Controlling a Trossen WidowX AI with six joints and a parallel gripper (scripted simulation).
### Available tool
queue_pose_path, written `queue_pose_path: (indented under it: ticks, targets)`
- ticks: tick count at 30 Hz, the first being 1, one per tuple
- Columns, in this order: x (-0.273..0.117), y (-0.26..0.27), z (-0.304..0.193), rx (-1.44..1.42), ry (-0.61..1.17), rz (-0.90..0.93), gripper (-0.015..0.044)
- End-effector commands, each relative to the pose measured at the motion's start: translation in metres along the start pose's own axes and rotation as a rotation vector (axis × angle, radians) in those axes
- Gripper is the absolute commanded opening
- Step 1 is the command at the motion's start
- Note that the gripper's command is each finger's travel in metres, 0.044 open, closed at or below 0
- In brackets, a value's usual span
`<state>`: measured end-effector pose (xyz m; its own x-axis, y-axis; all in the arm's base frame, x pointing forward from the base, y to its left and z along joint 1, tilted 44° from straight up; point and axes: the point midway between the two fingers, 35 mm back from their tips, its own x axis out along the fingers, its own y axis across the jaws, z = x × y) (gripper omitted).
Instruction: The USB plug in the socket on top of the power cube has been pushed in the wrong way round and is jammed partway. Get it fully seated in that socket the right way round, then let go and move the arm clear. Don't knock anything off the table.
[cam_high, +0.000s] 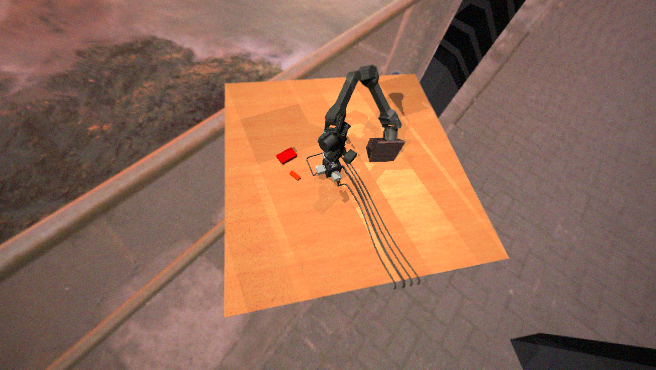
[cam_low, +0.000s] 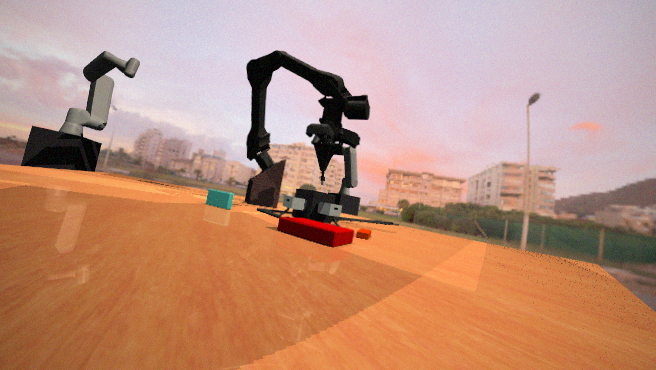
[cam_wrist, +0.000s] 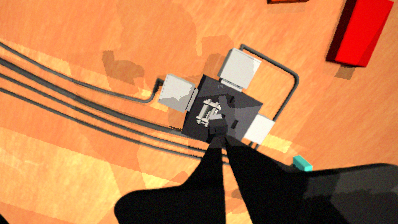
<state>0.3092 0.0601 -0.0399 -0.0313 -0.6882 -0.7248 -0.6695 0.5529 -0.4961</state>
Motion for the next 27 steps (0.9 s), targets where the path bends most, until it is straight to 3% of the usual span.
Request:
queue_pose_path:
  ticks: [1,27]
  targets:
    - [0.0004,0.0000,-0.0003,0.090,0.001,0.000,0.0000]
    - [0.0004,0.0000,-0.0003,0.771,0.001,0.000,0.0000]
